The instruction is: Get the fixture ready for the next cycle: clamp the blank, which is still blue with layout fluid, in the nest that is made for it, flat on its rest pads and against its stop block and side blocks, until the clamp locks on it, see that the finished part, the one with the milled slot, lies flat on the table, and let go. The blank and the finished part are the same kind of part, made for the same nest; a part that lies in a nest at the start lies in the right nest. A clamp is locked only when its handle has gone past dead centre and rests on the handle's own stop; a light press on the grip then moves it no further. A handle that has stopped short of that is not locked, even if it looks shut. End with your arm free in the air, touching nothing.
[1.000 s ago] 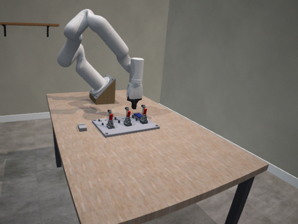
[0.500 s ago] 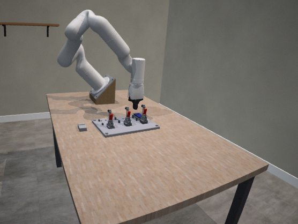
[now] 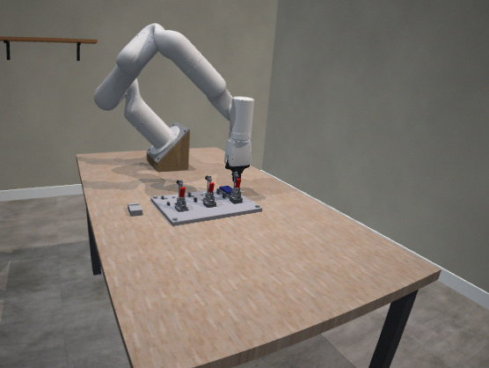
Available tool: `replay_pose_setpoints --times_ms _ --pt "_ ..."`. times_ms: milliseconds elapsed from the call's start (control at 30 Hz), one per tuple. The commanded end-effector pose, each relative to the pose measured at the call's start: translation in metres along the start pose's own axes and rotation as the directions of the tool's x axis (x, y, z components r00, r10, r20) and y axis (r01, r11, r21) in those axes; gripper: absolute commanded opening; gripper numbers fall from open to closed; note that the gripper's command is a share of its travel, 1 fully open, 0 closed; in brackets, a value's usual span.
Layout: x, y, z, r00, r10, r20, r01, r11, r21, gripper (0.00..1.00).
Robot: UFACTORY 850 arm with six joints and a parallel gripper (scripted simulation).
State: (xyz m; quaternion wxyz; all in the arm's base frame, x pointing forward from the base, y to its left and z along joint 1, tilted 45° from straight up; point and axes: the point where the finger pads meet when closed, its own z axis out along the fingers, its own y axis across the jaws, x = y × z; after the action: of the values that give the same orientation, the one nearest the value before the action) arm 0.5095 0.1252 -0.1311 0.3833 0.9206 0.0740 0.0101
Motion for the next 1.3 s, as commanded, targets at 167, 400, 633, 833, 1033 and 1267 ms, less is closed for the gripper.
replay_pose_setpoints --times_ms 167,400,633,833,1033,1267 --pt "0.010 -0.007 -0.001 1.000 0.001 -0.001 -0.001 1.000 0.001 0.00" --pt "0.010 -0.007 0.009 1.000 0.001 -0.001 -0.001 1.000 0.001 0.00" --pt "0.010 -0.007 0.031 1.000 0.001 -0.001 -0.001 1.000 0.001 0.00" --pt "0.010 -0.007 0.034 1.000 0.001 -0.001 -0.001 1.000 0.001 0.00" --pt "0.010 -0.007 0.034 1.000 0.001 -0.001 -0.001 1.000 0.001 0.00" --pt "0.011 -0.007 0.035 1.000 0.001 -0.001 -0.001 1.000 0.001 0.00"
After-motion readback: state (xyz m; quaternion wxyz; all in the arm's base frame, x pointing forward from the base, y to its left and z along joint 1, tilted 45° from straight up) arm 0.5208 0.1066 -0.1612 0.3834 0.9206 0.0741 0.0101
